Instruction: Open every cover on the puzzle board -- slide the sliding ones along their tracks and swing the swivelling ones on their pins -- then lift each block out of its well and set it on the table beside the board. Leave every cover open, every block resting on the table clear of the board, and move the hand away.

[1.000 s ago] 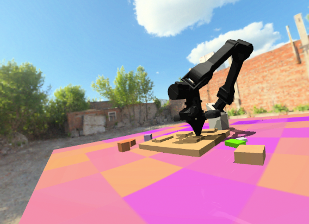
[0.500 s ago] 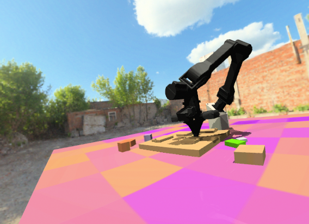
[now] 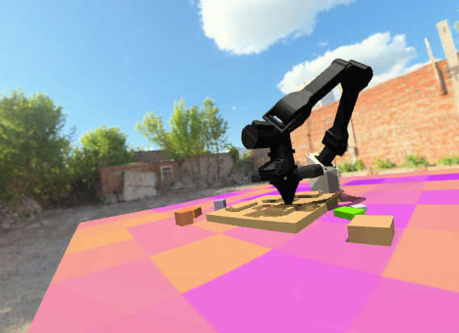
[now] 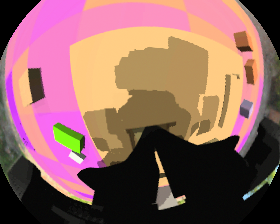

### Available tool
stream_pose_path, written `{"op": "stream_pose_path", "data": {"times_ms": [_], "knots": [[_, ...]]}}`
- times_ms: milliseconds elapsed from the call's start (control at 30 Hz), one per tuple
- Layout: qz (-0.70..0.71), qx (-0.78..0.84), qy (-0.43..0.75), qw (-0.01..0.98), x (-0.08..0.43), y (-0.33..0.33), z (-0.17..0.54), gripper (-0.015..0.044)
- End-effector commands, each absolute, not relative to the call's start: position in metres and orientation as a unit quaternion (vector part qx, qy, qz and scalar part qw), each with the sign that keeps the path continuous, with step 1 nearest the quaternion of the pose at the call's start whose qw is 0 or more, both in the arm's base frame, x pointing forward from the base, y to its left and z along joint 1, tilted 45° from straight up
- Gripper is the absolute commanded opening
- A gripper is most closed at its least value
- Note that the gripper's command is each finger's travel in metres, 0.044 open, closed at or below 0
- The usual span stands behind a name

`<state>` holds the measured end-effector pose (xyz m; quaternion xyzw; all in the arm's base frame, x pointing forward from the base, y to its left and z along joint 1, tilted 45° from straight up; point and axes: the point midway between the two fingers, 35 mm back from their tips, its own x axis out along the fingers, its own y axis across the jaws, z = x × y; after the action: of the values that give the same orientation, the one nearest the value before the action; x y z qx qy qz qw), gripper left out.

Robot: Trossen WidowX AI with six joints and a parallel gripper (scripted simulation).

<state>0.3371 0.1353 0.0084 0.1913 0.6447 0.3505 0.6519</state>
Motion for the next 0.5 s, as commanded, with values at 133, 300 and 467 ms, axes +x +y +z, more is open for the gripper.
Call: {"op": "stream_pose_path", "data": {"times_ms": [133,300,467], "knots": [[0.352,0.194,0.644,0.652,0.346,0.138,0.01,0.0],[0.352,0.194,0.643,0.652,0.351,0.139,0.01,0.0],[0.352,0.194,0.643,0.652,0.354,0.139,0.011,0.0]]}}
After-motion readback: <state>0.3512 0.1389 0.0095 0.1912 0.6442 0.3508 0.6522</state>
